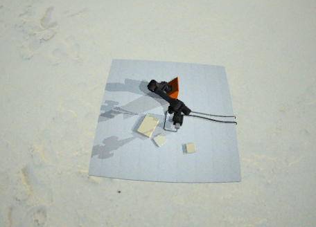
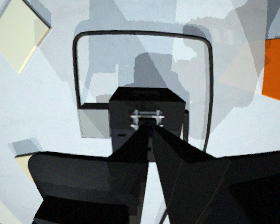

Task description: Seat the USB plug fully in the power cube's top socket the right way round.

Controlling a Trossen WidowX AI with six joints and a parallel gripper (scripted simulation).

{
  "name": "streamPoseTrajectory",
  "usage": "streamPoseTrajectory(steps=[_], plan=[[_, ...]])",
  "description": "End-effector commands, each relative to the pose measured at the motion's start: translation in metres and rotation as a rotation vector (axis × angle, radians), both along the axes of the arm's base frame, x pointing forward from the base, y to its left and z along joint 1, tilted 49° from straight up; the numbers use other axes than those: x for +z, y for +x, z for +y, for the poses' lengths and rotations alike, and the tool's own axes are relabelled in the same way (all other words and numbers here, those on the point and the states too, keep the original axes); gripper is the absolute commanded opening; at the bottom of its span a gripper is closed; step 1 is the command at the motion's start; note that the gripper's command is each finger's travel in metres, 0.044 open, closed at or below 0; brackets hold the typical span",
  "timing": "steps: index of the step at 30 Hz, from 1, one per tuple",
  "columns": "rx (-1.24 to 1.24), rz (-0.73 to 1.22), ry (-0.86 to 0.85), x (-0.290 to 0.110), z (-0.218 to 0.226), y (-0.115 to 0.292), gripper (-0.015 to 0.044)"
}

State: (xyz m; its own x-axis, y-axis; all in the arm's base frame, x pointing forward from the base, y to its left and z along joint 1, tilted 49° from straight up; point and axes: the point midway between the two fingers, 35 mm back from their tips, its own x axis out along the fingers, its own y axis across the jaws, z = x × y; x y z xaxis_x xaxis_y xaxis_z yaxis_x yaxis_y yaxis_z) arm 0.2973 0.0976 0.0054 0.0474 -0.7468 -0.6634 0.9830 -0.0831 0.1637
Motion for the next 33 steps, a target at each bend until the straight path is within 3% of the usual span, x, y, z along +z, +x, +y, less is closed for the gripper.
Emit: streamPoseTrajectory(steps=[1, 33], plan=[[0.0, 0.0, 0.0, 0.0, 0.0, 0.0, 0.0], [0.0, 0.0, 0.0, 0.009, 0.01, -0.001, 0.0]])
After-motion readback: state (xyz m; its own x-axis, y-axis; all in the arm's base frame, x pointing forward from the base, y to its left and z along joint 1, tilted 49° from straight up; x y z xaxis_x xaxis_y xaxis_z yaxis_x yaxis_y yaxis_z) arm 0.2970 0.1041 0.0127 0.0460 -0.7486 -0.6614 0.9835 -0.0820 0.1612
